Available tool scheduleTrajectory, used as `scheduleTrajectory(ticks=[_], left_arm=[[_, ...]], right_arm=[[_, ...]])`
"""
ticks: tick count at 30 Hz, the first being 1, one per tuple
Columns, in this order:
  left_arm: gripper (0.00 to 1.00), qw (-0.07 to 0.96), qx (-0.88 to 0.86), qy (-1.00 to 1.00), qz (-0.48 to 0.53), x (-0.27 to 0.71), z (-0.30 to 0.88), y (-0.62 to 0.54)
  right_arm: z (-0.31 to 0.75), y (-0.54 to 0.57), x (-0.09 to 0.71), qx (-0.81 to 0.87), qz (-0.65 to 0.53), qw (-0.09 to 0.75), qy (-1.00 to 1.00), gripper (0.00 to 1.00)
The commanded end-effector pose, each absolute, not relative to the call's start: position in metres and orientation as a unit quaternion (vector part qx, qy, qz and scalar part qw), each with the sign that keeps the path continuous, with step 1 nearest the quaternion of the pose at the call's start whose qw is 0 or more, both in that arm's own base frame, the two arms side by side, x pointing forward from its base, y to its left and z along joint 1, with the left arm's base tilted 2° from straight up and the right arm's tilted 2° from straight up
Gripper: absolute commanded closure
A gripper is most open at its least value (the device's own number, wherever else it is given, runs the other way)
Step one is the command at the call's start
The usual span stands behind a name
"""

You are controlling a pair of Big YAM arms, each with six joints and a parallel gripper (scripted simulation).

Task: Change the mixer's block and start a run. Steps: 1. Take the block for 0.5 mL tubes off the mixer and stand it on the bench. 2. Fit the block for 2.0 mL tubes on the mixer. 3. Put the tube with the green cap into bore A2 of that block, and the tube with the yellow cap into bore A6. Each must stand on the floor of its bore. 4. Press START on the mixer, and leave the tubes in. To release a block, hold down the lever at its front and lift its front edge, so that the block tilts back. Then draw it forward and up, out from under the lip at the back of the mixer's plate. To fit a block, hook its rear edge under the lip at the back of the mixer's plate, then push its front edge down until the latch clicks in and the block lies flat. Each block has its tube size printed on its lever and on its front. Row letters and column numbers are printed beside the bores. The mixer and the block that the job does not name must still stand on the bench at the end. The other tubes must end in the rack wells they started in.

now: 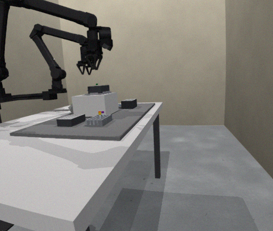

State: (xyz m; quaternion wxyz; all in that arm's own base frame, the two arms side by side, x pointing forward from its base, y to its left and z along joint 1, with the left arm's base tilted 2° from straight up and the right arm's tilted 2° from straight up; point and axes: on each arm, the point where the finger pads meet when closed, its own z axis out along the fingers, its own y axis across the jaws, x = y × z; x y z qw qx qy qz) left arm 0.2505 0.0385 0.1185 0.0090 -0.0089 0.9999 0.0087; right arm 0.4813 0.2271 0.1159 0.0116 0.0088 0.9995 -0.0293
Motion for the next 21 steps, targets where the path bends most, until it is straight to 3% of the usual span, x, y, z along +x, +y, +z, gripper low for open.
scheduleTrajectory(ticks=[1,21], left_arm=[[0.00,0.022,-0.011,1.000,0.009,0.260,0.125,0.038],[0.00,0.020,-0.011,1.000,0.009,0.259,0.123,0.038]], right_arm=[[0.112,0.226,0.482,-0.025,-0.029,0.006,0.999,0.64],[0.116,0.162,0.527,-0.030,-0.024,0.003,0.999,0.64]])
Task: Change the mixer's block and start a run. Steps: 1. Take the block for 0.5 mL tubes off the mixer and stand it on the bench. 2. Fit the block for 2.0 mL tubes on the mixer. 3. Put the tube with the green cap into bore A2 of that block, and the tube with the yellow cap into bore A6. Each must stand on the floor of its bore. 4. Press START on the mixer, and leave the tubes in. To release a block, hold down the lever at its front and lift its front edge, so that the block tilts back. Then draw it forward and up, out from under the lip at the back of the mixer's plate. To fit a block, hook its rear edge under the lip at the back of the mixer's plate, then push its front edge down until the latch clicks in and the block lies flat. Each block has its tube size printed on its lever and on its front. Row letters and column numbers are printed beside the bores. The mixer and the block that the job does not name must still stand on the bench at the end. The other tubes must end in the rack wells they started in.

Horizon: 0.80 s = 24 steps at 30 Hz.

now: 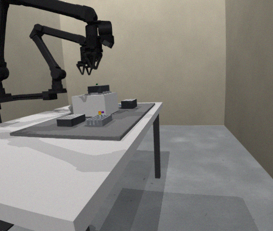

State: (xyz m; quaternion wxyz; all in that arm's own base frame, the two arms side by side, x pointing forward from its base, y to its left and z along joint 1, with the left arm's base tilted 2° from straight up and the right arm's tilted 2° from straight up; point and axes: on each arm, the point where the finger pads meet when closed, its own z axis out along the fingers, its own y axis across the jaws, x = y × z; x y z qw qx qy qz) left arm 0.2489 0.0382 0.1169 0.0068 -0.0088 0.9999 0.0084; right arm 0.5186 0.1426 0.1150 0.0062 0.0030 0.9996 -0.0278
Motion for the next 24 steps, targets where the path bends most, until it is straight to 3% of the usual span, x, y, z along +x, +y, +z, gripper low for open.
scheduleTrajectory(ticks=[1,11,24], left_arm=[[0.00,0.023,-0.011,1.000,0.009,0.260,0.125,0.038],[0.00,0.041,-0.011,0.999,0.012,0.273,0.139,0.040],[0.00,0.047,-0.011,0.999,0.013,0.277,0.144,0.041]], right_arm=[[0.116,0.158,0.528,-0.029,-0.024,0.001,0.999,0.64],[0.117,0.090,0.560,-0.014,-0.029,0.004,0.999,0.64],[0.034,0.100,0.549,-0.013,-0.029,-0.005,0.999,0.64]])
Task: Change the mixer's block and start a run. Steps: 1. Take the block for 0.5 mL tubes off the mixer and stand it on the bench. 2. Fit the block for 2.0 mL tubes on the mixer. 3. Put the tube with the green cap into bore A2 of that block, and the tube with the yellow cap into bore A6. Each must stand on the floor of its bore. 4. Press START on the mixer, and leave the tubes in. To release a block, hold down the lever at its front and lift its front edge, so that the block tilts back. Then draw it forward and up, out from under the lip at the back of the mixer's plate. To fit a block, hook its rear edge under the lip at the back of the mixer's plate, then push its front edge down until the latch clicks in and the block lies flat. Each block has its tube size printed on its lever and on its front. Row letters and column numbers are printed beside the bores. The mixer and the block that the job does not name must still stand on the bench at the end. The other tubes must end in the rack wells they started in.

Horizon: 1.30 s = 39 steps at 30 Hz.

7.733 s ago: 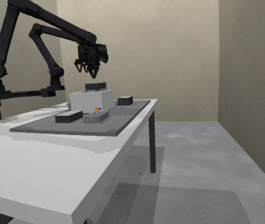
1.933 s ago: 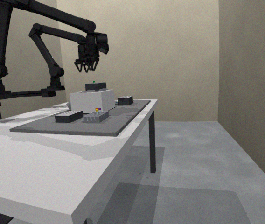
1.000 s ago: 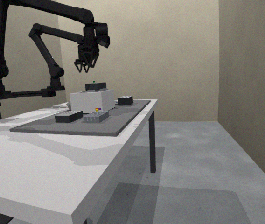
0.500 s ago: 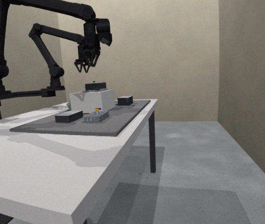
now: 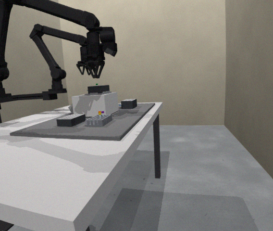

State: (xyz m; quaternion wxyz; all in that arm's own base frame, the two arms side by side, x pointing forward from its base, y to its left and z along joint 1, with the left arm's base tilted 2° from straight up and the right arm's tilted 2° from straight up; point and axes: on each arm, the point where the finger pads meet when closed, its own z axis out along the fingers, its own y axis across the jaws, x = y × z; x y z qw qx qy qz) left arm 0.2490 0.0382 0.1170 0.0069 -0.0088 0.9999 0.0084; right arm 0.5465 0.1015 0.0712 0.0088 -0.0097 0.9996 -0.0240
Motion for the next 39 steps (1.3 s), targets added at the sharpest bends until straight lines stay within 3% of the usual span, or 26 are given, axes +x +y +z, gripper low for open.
scheduleTrajectory(ticks=[1,24,39], left_arm=[[0.00,0.048,-0.011,0.999,0.013,0.278,0.144,0.041],[0.00,0.025,-0.011,1.000,0.010,0.261,0.126,0.039],[0.00,0.016,-0.011,1.000,0.009,0.254,0.119,0.038]], right_arm=[[0.027,0.099,0.549,-0.011,-0.029,-0.005,1.000,0.64],[-0.078,0.100,0.550,-0.021,-0.028,0.002,0.999,0.64],[-0.054,0.094,0.567,0.004,-0.025,0.017,1.000,0.64]])
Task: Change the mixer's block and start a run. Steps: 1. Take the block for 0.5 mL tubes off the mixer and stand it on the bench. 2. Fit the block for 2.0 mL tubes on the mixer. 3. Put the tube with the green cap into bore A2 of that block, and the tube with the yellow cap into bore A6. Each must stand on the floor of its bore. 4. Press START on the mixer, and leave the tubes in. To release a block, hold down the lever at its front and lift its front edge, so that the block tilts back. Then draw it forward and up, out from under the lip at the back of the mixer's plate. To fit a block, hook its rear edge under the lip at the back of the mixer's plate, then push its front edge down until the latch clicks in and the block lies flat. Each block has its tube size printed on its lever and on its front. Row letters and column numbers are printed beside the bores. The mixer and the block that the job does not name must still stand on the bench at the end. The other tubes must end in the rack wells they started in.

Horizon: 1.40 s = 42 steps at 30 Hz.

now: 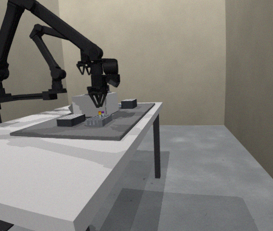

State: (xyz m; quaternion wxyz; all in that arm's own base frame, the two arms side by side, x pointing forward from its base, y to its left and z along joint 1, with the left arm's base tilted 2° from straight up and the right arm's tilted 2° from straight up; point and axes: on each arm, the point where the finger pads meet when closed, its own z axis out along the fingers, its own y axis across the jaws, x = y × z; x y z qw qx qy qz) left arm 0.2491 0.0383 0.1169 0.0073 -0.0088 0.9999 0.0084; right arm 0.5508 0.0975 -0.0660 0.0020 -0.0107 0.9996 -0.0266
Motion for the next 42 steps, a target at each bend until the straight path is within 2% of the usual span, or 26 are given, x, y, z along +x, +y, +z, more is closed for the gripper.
scheduleTrajectory(ticks=[1,19,42], left_arm=[[0.00,0.019,-0.011,1.000,0.010,0.256,0.121,0.038],[0.00,0.044,-0.011,0.999,0.013,0.274,0.141,0.041],[0.00,0.047,-0.011,0.999,0.014,0.276,0.143,0.041]], right_arm=[[-0.055,0.092,0.566,0.006,-0.025,0.017,1.000,0.64],[-0.116,0.101,0.546,-0.022,-0.029,-0.006,0.999,0.64],[-0.061,0.105,0.580,-0.018,-0.019,0.045,0.999,0.64]])
